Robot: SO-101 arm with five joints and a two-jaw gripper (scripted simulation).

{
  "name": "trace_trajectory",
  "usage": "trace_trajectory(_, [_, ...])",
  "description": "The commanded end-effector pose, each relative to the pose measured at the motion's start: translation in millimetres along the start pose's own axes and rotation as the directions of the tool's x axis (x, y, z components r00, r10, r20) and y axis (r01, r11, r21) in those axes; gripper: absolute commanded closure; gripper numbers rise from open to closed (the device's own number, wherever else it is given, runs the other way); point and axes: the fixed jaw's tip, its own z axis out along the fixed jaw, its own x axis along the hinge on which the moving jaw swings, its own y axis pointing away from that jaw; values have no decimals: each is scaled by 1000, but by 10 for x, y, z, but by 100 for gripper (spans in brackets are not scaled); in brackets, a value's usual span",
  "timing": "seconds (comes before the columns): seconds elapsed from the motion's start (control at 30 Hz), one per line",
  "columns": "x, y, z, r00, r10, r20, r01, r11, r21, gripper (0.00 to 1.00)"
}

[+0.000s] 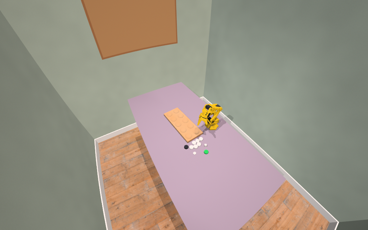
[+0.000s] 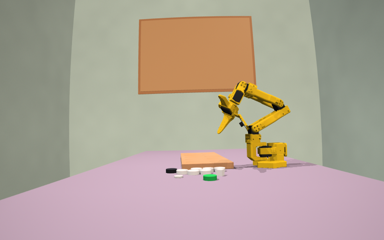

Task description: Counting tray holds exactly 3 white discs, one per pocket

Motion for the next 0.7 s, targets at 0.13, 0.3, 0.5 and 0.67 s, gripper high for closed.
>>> trace_trajectory(0.13, [-30,0,-8,975,-222,-1,222,975,11,0])
trace_trajectory(0.3, [-66,15,10,944,-331,14,331,944,10,0])
trace_trajectory(0.5, [-88,25,22,934,-356,25,356,934,8,0])
trace_trajectory(0.67, [-110,34,34,934,-357,33,357,934,5,0])
